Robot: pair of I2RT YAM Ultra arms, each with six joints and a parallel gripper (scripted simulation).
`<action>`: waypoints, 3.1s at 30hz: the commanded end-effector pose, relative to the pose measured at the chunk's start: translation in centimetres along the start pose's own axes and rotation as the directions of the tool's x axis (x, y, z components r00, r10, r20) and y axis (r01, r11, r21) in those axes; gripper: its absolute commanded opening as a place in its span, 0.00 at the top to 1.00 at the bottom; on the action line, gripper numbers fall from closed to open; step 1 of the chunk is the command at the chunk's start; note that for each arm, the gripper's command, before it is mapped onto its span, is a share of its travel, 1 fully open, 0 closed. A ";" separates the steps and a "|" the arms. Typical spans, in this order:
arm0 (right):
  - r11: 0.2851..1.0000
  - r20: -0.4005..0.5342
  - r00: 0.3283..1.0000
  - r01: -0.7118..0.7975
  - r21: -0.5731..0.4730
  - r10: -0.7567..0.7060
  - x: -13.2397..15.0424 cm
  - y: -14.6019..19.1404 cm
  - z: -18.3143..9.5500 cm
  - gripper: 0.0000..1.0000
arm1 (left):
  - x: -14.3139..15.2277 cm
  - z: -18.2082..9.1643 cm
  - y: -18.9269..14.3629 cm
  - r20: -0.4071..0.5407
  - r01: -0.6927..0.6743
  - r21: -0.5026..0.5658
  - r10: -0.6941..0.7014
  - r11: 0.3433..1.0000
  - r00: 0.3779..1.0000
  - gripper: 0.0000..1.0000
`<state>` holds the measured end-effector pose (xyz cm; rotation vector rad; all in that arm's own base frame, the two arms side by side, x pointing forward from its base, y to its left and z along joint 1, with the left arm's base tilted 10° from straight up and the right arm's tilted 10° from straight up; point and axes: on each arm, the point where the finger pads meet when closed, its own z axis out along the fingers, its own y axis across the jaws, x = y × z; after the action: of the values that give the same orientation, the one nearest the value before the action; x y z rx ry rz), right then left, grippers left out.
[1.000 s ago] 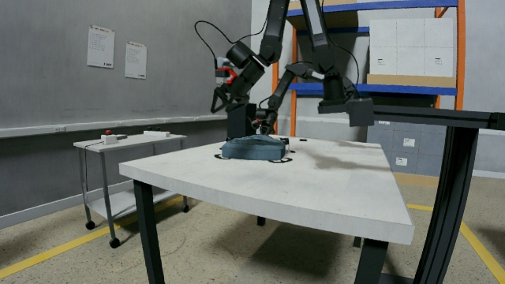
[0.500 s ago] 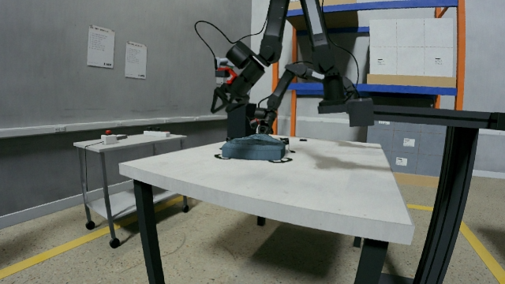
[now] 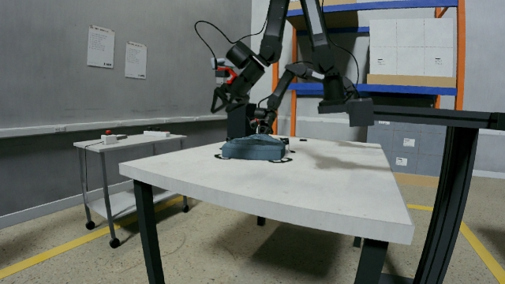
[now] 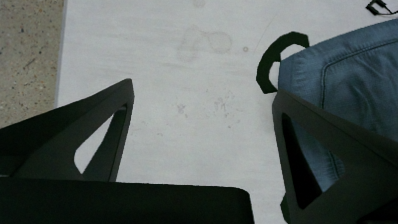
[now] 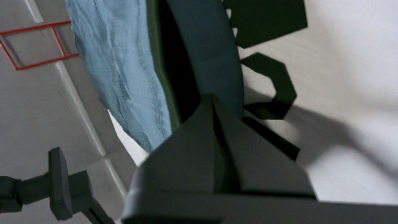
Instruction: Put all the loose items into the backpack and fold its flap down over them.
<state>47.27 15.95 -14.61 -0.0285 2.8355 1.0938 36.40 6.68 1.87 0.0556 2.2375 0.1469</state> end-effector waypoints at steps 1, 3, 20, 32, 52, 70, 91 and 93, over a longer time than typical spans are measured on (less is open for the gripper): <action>0.998 0.038 0.997 0.066 -0.022 -0.065 -1.9 2.2 -0.1 1.00 | -0.5 0.0 0.0 0.014 -0.004 0.000 0.004 1.000 1.000 0.10; 0.997 0.040 0.997 0.068 -0.023 -0.067 -2.0 2.3 -0.2 1.00 | -0.5 0.0 0.0 0.014 -0.004 0.000 0.004 1.000 1.000 0.10; 0.999 0.026 0.998 0.049 -0.020 -0.049 -0.3 1.4 -0.7 1.00 | -0.5 0.0 0.0 0.014 -0.004 0.000 0.004 1.000 1.000 0.10; 0.999 0.022 0.999 0.049 -0.020 -0.049 -0.2 1.7 -0.8 1.00 | -0.5 0.0 0.0 0.014 -0.004 0.000 0.004 1.000 1.000 0.10; 0.999 0.001 0.999 0.033 -0.019 -0.033 0.5 3.2 -1.7 1.00 | -0.5 0.0 0.0 0.014 -0.004 0.000 0.004 1.000 1.000 0.10; 0.999 0.013 0.999 0.045 -0.021 -0.045 -0.1 3.4 -1.8 1.00 | -0.5 0.0 0.0 0.014 -0.004 0.000 0.004 1.000 1.000 0.10; 0.999 0.013 0.999 0.045 -0.021 -0.045 -0.1 3.4 -1.8 1.00 | -0.5 0.0 0.0 0.014 -0.004 0.000 0.004 1.000 1.000 0.10; 0.999 0.013 0.999 0.045 -0.021 -0.045 -0.1 3.4 -1.8 1.00 | -0.5 0.0 0.0 0.014 -0.004 0.000 0.004 1.000 1.000 0.10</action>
<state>46.58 16.07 -13.15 -0.0371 2.8340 1.0888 36.40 6.68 1.87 0.0556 2.2375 0.1469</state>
